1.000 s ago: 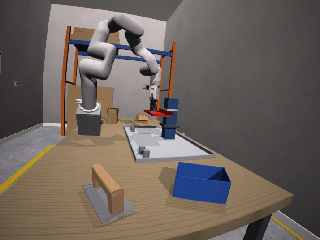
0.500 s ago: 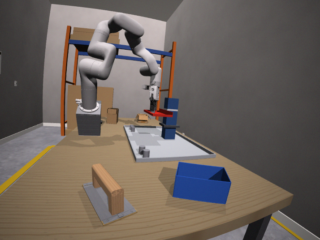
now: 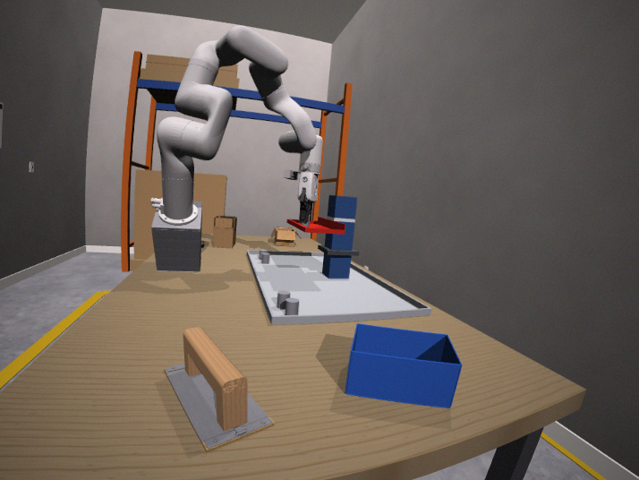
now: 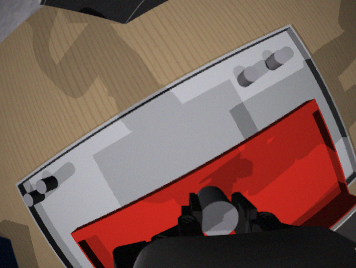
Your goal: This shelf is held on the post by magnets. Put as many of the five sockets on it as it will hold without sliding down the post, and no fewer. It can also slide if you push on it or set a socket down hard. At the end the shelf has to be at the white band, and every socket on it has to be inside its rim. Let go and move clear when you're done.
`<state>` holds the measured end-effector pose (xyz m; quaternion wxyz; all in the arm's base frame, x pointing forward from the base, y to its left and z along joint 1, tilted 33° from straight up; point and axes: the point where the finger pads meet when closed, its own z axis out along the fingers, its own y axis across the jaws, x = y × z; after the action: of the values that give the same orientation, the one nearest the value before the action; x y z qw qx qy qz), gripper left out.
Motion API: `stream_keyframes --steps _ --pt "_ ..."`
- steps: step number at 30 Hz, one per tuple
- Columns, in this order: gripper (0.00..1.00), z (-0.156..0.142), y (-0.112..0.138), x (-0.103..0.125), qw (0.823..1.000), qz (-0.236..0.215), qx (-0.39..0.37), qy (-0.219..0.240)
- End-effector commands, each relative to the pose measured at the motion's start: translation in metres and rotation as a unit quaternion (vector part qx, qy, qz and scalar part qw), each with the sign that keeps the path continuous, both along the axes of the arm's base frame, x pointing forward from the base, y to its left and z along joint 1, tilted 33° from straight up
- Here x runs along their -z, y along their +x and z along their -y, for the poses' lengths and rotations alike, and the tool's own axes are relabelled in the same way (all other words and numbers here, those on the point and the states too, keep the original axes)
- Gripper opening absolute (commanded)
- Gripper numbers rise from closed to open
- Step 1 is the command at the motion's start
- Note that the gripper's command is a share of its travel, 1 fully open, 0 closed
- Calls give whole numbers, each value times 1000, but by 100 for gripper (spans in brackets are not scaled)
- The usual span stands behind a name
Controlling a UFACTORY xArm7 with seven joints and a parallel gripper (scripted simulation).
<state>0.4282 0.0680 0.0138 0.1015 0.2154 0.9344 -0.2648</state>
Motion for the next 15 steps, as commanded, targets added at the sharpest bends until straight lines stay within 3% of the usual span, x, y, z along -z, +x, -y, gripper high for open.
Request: stream_keyframes --steps 1,10,11,15 --pt "0 -1 1 0 1000 1 -1 1" --pt "0 -1 1 0 1000 1 -1 1" --pt "52 -1 1 0 1000 1 -1 1" --pt "52 -1 1 0 1000 1 -1 1"
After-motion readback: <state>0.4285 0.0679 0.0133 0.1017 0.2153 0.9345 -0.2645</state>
